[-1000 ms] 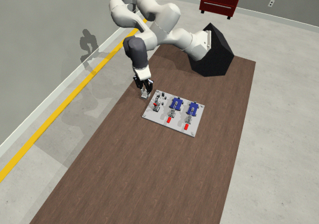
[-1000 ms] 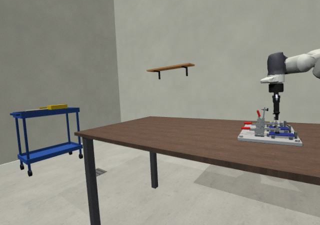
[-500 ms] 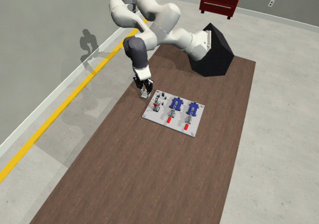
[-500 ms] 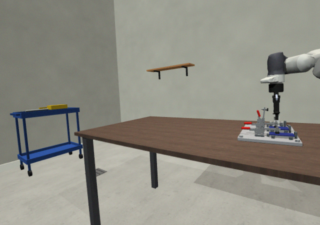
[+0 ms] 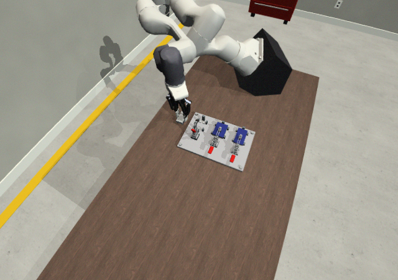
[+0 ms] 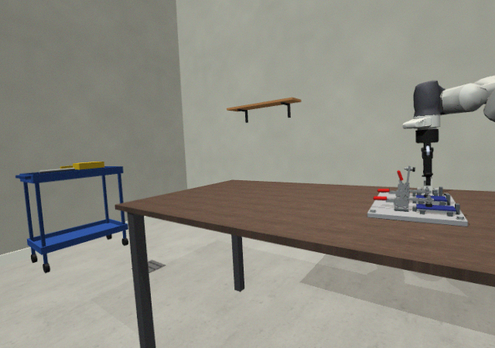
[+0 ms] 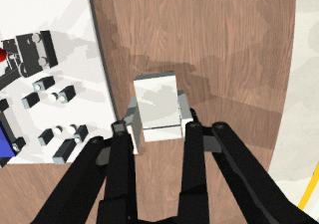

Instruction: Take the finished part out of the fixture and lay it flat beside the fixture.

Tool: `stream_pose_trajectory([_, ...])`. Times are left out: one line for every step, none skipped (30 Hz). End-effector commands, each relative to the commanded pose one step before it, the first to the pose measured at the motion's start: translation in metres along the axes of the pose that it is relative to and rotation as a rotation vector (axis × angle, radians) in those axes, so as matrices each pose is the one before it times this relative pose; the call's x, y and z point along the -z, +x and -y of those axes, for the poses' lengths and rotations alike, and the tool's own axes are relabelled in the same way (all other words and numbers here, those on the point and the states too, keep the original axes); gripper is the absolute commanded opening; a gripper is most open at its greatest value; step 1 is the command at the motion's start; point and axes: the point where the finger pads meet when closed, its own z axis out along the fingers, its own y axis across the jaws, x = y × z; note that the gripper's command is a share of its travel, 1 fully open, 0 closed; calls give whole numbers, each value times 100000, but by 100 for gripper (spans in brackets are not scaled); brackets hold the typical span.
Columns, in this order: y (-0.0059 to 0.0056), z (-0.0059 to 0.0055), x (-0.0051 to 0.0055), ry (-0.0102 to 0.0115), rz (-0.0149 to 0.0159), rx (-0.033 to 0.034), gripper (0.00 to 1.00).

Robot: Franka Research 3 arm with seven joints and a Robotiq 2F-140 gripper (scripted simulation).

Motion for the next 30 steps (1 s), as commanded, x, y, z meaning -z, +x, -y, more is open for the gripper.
stream_pose_trajectory([-576, 753, -4063, 281, -612, 70, 0])
stream_pose_trajectory([0, 0, 0, 0, 0, 0, 0])
stream_pose_trajectory([0, 0, 0, 0, 0, 0, 0])
stream_pose_trajectory([0, 0, 0, 0, 0, 0, 0])
stream_pose_trajectory([0, 0, 0, 0, 0, 0, 0])
stream_pose_trajectory([0, 0, 0, 0, 0, 0, 0])
stream_pose_trajectory([0, 0, 0, 0, 0, 0, 0])
stream_pose_trajectory([0, 0, 0, 0, 0, 0, 0])
stream_pose_trajectory([0, 0, 0, 0, 0, 0, 0])
stream_pose_trajectory([0, 0, 0, 0, 0, 0, 0])
stream_pose_trajectory([0, 0, 0, 0, 0, 0, 0])
stream_pose_trajectory([0, 0, 0, 0, 0, 0, 0])
stream_pose_trajectory([0, 0, 0, 0, 0, 0, 0])
stream_pose_trajectory([0, 0, 0, 0, 0, 0, 0])
stream_pose_trajectory([0, 0, 0, 0, 0, 0, 0])
stream_pose_trajectory([0, 0, 0, 0, 0, 0, 0])
stream_pose_trajectory([0, 0, 0, 0, 0, 0, 0])
stream_pose_trajectory([0, 0, 0, 0, 0, 0, 0])
stream_pose_trajectory([0, 0, 0, 0, 0, 0, 0])
stream_pose_trajectory([0, 0, 0, 0, 0, 0, 0])
stream_pose_trajectory([0, 0, 0, 0, 0, 0, 0])
stream_pose_trajectory([0, 0, 0, 0, 0, 0, 0])
stream_pose_trajectory([0, 0, 0, 0, 0, 0, 40])
stream_pose_trajectory([0, 0, 0, 0, 0, 0, 40])
stream_pose_trajectory([0, 0, 0, 0, 0, 0, 40])
stream_pose_trajectory([0, 0, 0, 0, 0, 0, 40])
stream_pose_trajectory([0, 0, 0, 0, 0, 0, 40])
stream_pose_trajectory([0, 0, 0, 0, 0, 0, 40])
stream_pose_trajectory([0, 0, 0, 0, 0, 0, 40])
stream_pose_trajectory([0, 0, 0, 0, 0, 0, 40])
